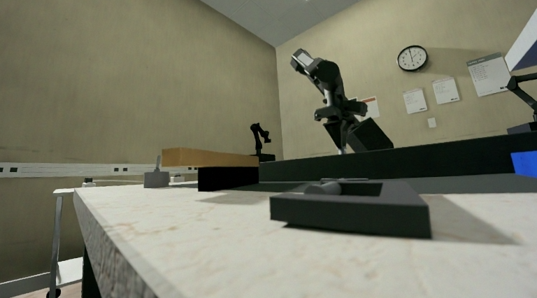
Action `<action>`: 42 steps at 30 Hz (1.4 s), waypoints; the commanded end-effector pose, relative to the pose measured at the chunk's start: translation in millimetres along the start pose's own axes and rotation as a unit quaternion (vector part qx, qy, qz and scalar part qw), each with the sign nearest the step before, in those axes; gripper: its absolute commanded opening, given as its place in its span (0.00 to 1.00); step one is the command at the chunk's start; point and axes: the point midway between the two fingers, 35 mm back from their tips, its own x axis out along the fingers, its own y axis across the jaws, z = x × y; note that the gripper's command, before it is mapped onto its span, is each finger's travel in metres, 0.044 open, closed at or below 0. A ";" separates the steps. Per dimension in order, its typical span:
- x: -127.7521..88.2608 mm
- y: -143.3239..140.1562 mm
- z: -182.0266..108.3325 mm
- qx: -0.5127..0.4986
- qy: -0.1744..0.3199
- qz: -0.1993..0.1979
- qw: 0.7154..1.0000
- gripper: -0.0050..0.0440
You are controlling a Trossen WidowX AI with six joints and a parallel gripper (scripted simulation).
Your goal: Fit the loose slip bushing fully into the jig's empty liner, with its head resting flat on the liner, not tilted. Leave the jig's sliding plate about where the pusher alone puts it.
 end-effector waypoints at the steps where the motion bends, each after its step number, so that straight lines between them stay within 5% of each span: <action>1: 0.9 -7.5 -1.0 0.007 -0.003 -0.005 1.000 0.00; 42: 0.5 0.2 -1.7 0.004 -0.002 -0.002 1.000 0.00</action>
